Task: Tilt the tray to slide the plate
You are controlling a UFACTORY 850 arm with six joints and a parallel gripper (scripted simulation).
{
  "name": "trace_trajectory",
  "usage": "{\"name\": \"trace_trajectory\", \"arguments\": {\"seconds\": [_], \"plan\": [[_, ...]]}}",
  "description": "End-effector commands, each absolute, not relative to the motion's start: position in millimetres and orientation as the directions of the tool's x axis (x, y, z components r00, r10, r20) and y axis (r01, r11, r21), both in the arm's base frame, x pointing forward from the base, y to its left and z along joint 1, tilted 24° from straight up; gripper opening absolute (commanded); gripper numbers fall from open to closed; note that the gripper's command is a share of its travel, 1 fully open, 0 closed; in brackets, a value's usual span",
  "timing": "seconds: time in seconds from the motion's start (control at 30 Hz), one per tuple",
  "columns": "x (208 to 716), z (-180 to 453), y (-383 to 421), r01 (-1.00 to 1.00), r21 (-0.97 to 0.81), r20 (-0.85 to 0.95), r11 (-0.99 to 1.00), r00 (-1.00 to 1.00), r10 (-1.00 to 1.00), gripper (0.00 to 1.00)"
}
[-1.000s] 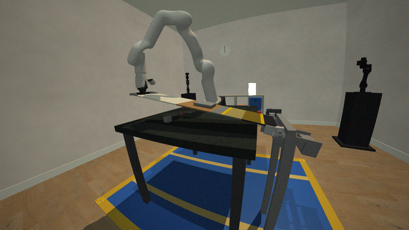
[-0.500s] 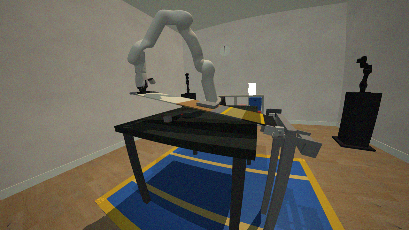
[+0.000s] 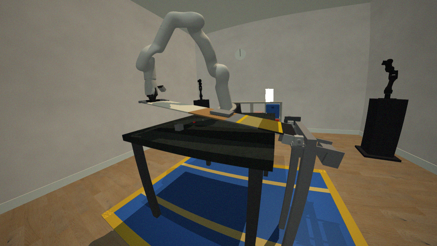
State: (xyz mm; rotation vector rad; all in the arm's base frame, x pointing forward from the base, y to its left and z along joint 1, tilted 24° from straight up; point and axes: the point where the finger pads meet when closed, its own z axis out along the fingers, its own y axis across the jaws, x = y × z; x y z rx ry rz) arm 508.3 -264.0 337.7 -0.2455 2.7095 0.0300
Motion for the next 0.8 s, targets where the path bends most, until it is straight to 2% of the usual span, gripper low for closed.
{"name": "trace_trajectory", "arguments": {"seconds": [0.0, 0.1, 0.27, 0.43, 0.77], "plan": [[509, 338, -264, -0.176, -0.017, -0.410, 0.984, -0.896, -0.168, 0.00], [506, 344, -264, -0.176, -0.017, -0.410, 0.984, -0.896, -0.168, 0.00], [475, 407, -252, -0.176, -0.017, -0.410, 0.984, -0.896, -0.168, 0.00], [506, 344, -264, -0.176, -0.017, -0.410, 0.984, -0.896, -0.168, 0.00], [511, 335, -265, -0.176, -0.017, -0.410, 0.984, -0.896, -0.168, 0.00]]}}
